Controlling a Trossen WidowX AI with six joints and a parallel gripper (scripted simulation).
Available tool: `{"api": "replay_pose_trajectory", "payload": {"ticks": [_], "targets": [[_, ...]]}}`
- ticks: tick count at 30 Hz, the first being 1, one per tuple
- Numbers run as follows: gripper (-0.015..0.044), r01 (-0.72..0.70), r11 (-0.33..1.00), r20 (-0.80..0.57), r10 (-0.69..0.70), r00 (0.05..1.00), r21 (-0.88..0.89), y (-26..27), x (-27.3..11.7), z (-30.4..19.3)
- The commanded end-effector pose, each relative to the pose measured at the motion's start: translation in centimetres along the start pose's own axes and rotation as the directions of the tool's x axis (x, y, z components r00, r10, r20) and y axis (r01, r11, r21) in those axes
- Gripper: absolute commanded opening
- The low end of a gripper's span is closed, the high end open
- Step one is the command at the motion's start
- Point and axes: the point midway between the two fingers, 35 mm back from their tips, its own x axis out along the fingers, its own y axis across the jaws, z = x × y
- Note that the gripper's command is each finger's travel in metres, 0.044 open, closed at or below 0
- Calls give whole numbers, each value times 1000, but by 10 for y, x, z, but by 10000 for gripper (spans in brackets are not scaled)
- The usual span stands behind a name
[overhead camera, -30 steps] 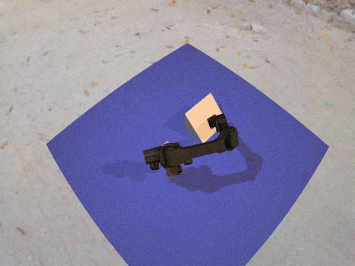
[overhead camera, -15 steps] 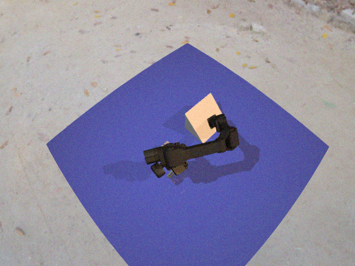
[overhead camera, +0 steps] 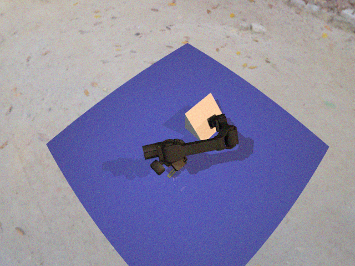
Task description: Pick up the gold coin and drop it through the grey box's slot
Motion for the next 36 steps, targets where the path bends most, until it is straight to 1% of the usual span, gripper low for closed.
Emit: {"api": "replay_pose_trajectory", "payload": {"ticks": [1,30,36], "targets": [[0,-5,1000,-2,5,1000,2,5,1,-9],[0,-7,1000,-1,7,1000,2,45,2,-71],[0,-3,1000,-2,3,1000,3,45,1,-72]]}}
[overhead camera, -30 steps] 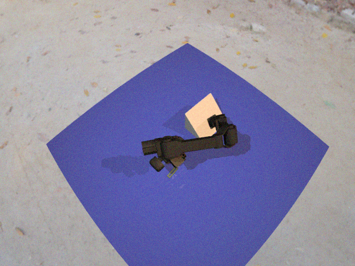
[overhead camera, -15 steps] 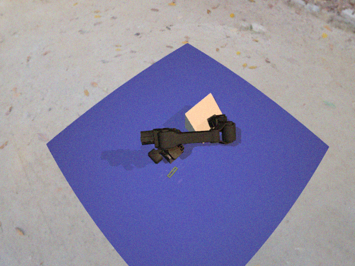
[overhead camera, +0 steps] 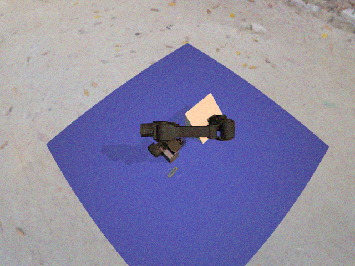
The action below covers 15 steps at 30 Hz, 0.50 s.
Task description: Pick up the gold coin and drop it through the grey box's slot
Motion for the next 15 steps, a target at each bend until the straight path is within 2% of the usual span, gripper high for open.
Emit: {"api": "replay_pose_trajectory", "payload": {"ticks": [1,15], "targets": [[0,0,1000,-1,0,1000,-3,-1,0,1],[0,0,1000,-1,0,1000,-4,2,3,-2]]}}
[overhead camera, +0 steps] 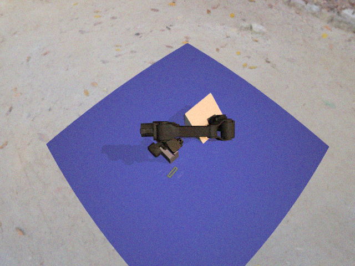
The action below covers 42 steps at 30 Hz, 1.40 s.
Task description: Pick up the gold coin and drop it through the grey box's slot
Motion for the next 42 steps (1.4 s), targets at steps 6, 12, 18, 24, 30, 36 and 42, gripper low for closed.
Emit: {"api": "replay_pose_trajectory", "payload": {"ticks": [6,12,18,24,30,36,42], "targets": [[0,-2,1000,1,2,1000,-2,2,2,-1],[0,0,1000,1,0,1000,-1,1,1,-1],[0,0,1000,1,0,1000,0,2,4,0],[0,0,1000,1,0,1000,4,3,7,0],[0,0,1000,1,0,1000,4,3,10,0],[0,0,1000,1,0,1000,4,3,13,0],[0,0,1000,1,0,1000,4,3,16,0]]}}
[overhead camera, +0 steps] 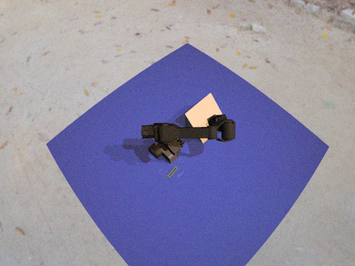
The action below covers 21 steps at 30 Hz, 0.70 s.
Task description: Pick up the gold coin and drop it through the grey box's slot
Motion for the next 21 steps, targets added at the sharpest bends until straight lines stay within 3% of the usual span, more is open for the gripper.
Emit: {"api": "replay_pose_trajectory", "payload": {"ticks": [1,9,15,21], "targets": [[0,0,1000,5,0,1000,5,1,3,1],[0,0,1000,5,0,1000,5,1,6,1],[157,0,1000,0,0,1000,0,0,4,0],[161,0,1000,0,0,1000,0,0,4,0]]}}
